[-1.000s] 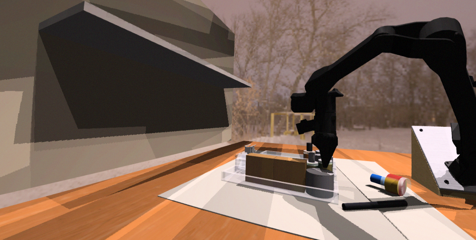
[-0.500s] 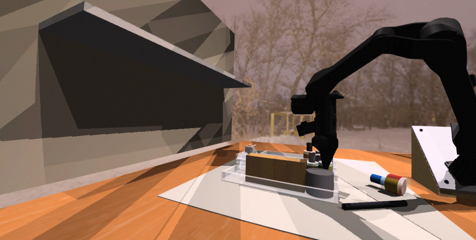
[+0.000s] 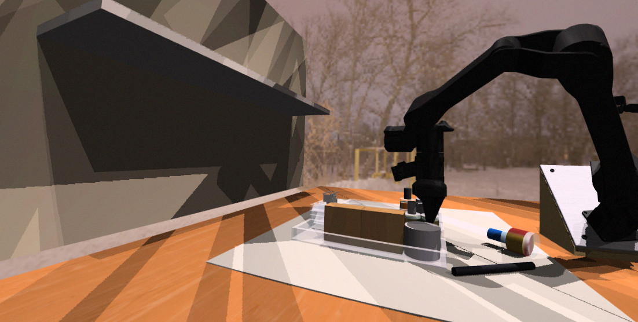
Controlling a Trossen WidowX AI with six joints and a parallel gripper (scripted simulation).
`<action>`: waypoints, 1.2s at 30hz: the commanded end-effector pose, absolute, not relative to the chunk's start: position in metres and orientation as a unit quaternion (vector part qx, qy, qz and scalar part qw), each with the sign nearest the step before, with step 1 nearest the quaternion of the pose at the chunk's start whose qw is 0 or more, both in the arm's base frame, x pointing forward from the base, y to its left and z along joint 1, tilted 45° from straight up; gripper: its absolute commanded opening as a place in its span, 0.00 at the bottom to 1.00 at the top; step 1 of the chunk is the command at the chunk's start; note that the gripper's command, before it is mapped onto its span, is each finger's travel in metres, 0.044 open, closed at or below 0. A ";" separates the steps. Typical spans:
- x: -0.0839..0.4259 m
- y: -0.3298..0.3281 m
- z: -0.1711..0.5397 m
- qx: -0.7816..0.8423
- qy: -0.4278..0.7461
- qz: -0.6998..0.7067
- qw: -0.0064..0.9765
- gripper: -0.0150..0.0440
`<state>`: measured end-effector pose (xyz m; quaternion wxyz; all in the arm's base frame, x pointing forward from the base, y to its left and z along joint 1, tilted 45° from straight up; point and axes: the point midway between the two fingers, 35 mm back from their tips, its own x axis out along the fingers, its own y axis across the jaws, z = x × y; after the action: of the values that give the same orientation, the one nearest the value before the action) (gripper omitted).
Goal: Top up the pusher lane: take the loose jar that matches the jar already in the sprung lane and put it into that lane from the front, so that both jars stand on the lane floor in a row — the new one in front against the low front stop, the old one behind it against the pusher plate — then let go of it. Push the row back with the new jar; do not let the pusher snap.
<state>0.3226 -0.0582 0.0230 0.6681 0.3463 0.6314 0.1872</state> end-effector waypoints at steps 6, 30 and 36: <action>0.323 -0.058 0.023 0.348 0.627 0.188 0.671 0.25; 0.319 -0.057 0.023 0.348 0.627 0.188 0.671 0.25; 0.316 -0.057 0.023 0.348 0.627 0.188 0.671 0.25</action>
<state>0.3174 -0.0568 0.0229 0.6703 0.3484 0.6281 0.1864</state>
